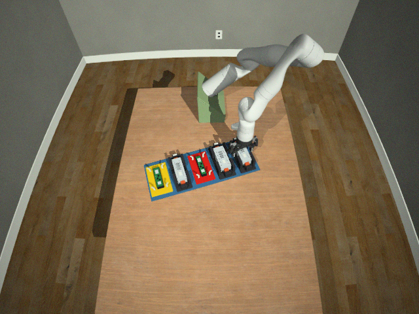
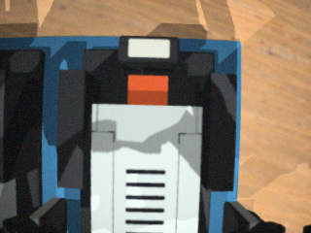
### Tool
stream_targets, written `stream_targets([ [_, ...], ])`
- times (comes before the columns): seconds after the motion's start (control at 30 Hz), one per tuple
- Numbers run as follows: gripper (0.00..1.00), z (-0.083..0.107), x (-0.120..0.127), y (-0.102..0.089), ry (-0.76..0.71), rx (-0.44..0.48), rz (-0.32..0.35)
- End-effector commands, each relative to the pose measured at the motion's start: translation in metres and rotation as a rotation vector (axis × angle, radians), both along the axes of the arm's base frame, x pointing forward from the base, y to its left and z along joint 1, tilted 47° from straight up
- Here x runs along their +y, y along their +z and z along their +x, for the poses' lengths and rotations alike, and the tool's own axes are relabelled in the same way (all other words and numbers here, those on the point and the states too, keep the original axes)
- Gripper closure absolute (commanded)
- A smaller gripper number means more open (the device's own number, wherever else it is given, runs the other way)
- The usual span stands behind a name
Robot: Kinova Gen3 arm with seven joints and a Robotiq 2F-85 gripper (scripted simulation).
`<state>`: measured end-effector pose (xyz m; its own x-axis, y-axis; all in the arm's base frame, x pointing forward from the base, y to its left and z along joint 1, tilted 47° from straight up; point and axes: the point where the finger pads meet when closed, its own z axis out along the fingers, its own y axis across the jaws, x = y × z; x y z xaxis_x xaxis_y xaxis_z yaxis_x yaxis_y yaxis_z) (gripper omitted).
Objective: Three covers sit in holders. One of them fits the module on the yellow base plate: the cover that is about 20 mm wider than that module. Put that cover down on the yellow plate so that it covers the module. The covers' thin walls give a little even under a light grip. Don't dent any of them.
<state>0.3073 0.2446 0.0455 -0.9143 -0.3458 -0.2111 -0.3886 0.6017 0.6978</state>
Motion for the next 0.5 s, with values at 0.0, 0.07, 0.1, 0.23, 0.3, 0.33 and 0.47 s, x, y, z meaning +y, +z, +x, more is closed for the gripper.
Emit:
stream_targets([
  [0.0, 0.0, 0.001, 0.0, 0.0, -0.001, -0.001, 0.0],
  [0.07, 0.0, 0.001, 0.0, 0.0, -0.001, -0.001, 0.0],
  [0.1, 0.0, 0.001, 0.0, 0.0, -0.001, -0.001, 0.0],
  [0.23, 0.0, 0.002, -0.009, 0.008, -0.001, -0.001, 0.0],
  [0.3, 0.0, 0.003, -0.018, 0.017, -0.001, -0.001, 0.0],
  [0.33, 0.0, 0.004, -0.022, 0.021, -0.001, -0.001, 0.0],
  [0.47, 0.0, 0.007, -0.039, 0.037, -0.001, -0.001, 0.0],
])
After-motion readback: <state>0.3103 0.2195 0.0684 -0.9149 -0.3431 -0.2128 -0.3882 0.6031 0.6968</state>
